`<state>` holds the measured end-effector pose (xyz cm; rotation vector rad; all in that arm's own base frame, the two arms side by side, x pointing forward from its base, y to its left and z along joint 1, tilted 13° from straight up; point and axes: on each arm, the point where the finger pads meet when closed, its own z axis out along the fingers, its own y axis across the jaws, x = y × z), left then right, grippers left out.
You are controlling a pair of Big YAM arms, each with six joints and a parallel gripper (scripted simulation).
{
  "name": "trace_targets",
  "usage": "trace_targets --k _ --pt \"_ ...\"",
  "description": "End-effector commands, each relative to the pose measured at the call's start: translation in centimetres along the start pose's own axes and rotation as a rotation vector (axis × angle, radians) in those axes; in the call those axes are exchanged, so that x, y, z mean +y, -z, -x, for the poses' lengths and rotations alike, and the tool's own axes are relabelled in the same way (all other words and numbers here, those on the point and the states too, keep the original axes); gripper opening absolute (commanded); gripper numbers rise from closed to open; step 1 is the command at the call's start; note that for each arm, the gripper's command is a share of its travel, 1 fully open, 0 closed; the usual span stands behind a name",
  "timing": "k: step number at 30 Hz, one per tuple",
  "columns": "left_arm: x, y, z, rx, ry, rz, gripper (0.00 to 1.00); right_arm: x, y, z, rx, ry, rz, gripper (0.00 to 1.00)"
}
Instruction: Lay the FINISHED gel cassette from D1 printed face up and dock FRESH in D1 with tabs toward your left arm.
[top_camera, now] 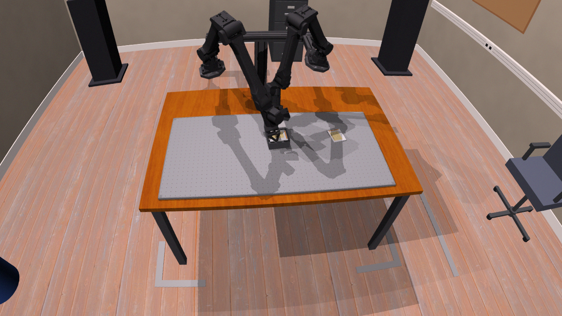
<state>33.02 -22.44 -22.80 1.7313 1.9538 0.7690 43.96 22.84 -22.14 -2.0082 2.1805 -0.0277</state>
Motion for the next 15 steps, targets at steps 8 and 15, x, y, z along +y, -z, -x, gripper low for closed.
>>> trace_targets --k 8,15 --pt "0.19 0.69 0.07 -0.001 0.012 0.000 0.00 -0.35 0.25 0.40 -0.010 0.002 -0.009 0.00" --pt "0.19 0.69 0.07 -0.001 0.012 0.000 0.00 -0.35 0.25 0.40 -0.010 0.002 -0.009 0.00"
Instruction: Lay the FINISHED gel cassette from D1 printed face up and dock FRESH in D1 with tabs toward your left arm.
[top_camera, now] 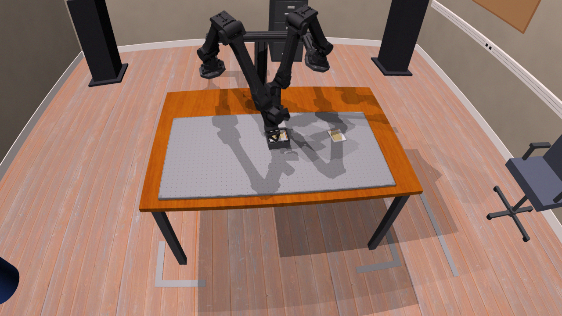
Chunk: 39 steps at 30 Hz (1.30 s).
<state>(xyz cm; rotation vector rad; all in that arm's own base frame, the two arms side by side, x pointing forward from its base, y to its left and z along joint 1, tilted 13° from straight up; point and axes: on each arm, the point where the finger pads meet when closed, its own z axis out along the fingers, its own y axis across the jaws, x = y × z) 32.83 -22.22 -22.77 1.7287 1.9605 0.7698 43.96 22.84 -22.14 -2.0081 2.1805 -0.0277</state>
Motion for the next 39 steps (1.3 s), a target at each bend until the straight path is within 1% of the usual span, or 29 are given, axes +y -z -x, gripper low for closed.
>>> trace_targets --k 1,39 --pt "0.29 0.59 0.31 -0.005 0.009 0.002 0.00 -0.35 0.25 0.40 -0.010 0.002 -0.009 0.00" --pt "0.49 1.39 1.08 -0.021 0.006 0.017 0.00 -0.35 0.25 0.40 -0.010 0.002 -0.009 0.00"
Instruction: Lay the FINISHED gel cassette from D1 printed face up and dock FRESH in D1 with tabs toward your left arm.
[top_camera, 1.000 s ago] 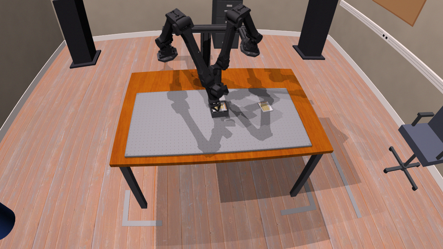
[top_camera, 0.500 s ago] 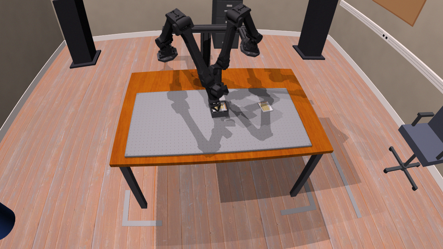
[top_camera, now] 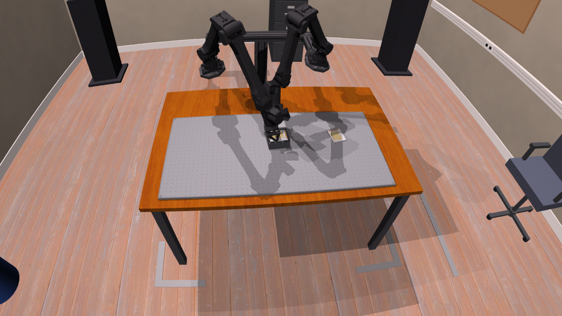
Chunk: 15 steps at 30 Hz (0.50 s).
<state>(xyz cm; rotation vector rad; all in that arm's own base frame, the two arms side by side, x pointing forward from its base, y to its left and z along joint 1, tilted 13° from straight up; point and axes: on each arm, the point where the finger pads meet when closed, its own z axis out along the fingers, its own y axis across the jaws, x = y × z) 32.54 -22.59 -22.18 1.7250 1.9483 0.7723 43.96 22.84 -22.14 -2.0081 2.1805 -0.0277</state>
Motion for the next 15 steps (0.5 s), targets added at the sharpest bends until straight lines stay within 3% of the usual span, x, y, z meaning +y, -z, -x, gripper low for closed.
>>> trace_targets --k 1,15 --pt "0.37 0.70 0.79 -0.014 0.008 0.007 0.00 -0.35 0.25 0.40 -0.010 0.002 -0.009 0.00" --pt "0.42 1.10 0.77 -0.014 0.010 0.007 0.00 -0.35 0.25 0.40 -0.010 0.002 -0.009 0.00"
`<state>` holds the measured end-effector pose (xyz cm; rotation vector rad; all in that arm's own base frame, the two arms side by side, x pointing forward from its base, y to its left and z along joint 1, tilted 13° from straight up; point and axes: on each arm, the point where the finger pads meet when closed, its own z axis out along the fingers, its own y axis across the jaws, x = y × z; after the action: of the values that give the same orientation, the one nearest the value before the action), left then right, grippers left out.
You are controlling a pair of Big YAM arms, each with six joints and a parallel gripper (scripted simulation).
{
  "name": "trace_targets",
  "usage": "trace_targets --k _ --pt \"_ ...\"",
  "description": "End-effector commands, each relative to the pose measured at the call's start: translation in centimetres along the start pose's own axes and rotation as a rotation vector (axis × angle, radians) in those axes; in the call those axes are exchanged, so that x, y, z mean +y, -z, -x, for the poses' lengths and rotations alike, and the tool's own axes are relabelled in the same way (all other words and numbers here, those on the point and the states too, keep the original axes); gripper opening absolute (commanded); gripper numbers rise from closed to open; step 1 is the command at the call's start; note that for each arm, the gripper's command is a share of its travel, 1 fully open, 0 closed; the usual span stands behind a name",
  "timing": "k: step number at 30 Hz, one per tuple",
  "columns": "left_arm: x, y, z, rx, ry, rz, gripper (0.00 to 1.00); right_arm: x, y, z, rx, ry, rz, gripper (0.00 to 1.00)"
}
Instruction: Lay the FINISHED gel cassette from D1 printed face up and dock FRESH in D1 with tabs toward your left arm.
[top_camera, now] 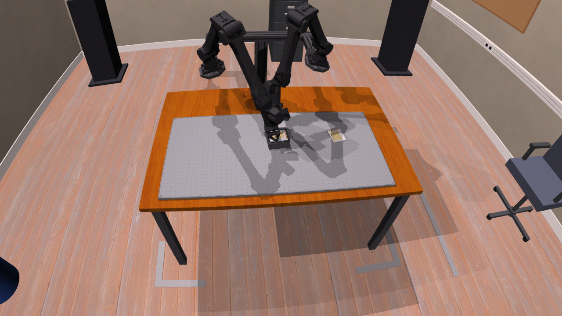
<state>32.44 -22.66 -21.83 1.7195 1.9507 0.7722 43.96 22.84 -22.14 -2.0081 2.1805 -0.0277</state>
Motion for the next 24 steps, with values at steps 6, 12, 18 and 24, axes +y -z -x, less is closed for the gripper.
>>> trace_targets --k 6,12,18,24 --pt "0.27 0.76 0.74 -0.014 0.006 0.006 0.00 -0.35 0.25 0.40 -0.010 0.002 -0.009 0.00" --pt "0.17 1.14 0.67 -0.013 0.003 0.005 0.00 -0.35 0.25 0.40 -0.010 0.002 -0.009 0.00" --pt "0.16 1.16 0.67 -0.013 0.003 0.005 0.00 -0.35 0.25 0.40 -0.010 0.002 -0.009 0.00" --pt "0.16 1.16 0.67 -0.013 0.003 0.005 0.00 -0.35 0.25 0.40 -0.010 0.002 -0.009 0.00"
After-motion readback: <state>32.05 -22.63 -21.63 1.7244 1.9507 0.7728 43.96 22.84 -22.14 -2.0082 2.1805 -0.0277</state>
